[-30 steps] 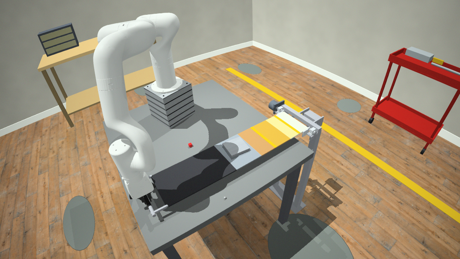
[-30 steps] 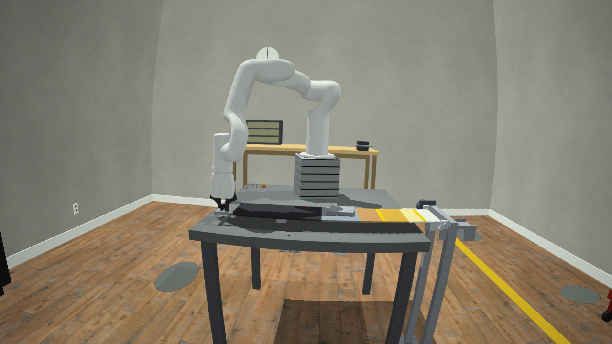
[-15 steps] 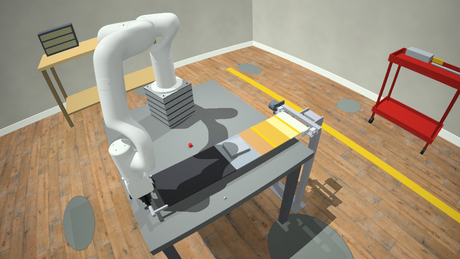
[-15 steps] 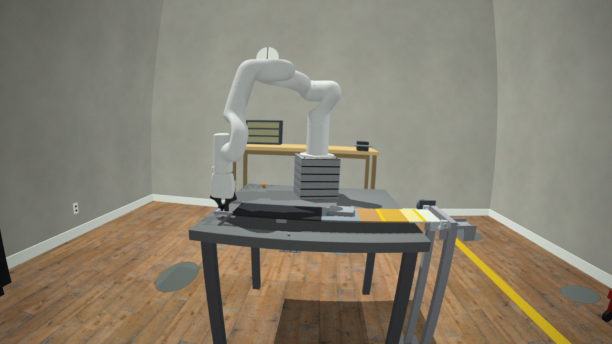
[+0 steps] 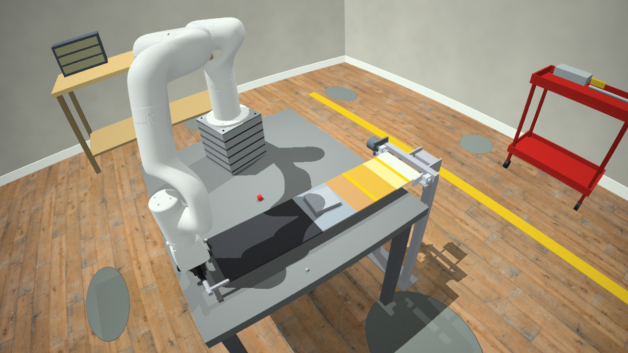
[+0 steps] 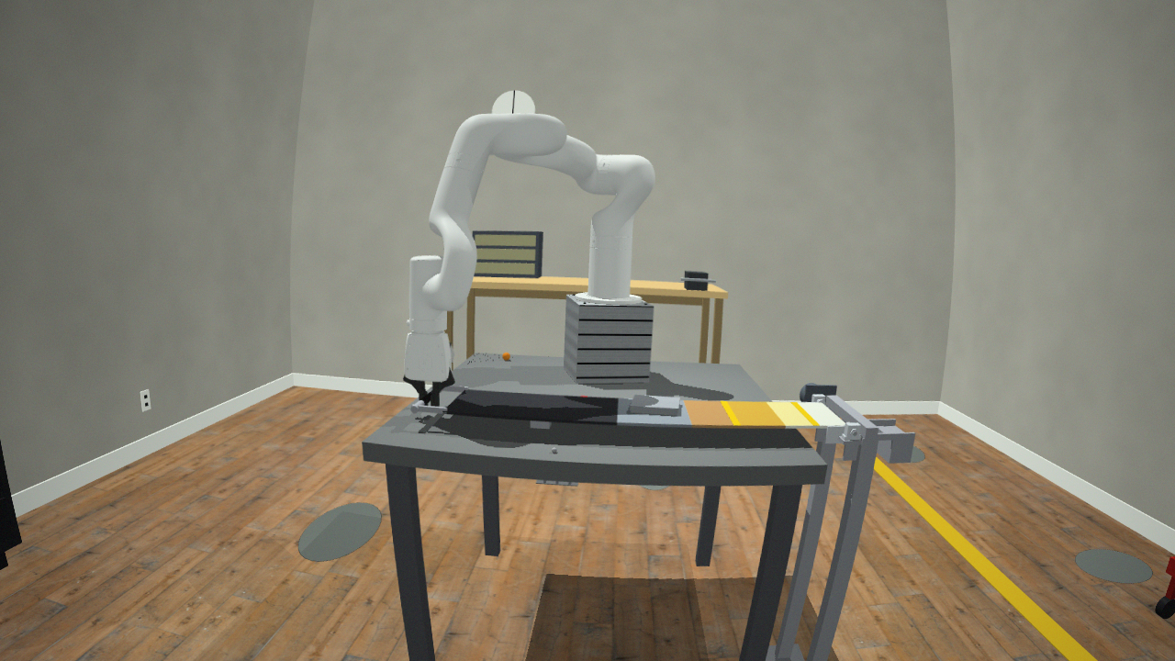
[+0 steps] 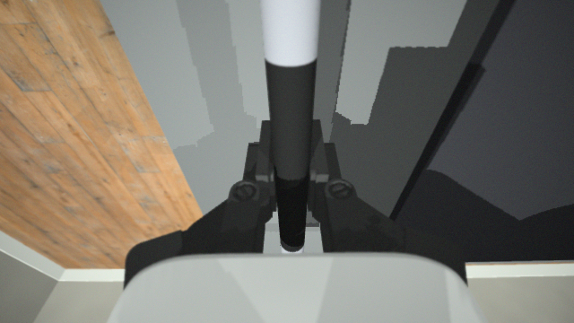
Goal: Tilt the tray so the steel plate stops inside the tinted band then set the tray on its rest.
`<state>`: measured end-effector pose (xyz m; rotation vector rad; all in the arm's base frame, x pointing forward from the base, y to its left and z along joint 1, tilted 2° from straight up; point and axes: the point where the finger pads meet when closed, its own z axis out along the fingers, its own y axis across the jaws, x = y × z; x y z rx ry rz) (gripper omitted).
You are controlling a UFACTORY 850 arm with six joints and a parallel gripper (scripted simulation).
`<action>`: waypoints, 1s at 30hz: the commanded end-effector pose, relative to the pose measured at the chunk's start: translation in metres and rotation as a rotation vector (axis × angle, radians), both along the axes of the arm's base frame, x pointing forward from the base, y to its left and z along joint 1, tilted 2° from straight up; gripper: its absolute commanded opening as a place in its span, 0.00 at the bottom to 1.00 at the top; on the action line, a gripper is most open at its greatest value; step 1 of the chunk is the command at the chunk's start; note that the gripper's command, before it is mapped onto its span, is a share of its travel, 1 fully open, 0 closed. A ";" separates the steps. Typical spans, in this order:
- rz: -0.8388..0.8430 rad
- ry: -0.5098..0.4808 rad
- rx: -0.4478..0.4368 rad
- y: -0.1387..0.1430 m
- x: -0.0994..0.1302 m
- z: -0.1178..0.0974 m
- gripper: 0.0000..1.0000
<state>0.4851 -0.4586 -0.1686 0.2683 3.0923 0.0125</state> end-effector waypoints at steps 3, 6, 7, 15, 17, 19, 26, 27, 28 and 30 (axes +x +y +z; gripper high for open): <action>0.000 -0.002 -0.002 -0.001 0.001 0.001 0.00; 0.000 -0.002 -0.002 -0.001 0.001 0.001 0.00; 0.000 -0.002 -0.002 -0.001 0.001 0.006 0.00; 0.000 -0.002 -0.002 0.000 -0.001 0.048 0.00; 0.000 -0.002 -0.002 0.001 -0.001 0.059 0.00; 0.000 -0.002 -0.002 0.002 -0.001 0.069 0.00; 0.000 -0.002 -0.002 0.004 -0.002 0.091 0.00; 0.000 -0.002 -0.002 0.004 -0.002 0.092 0.00; 0.000 -0.002 -0.002 0.004 -0.002 0.093 0.00; 0.000 -0.002 -0.002 0.004 -0.002 0.095 0.00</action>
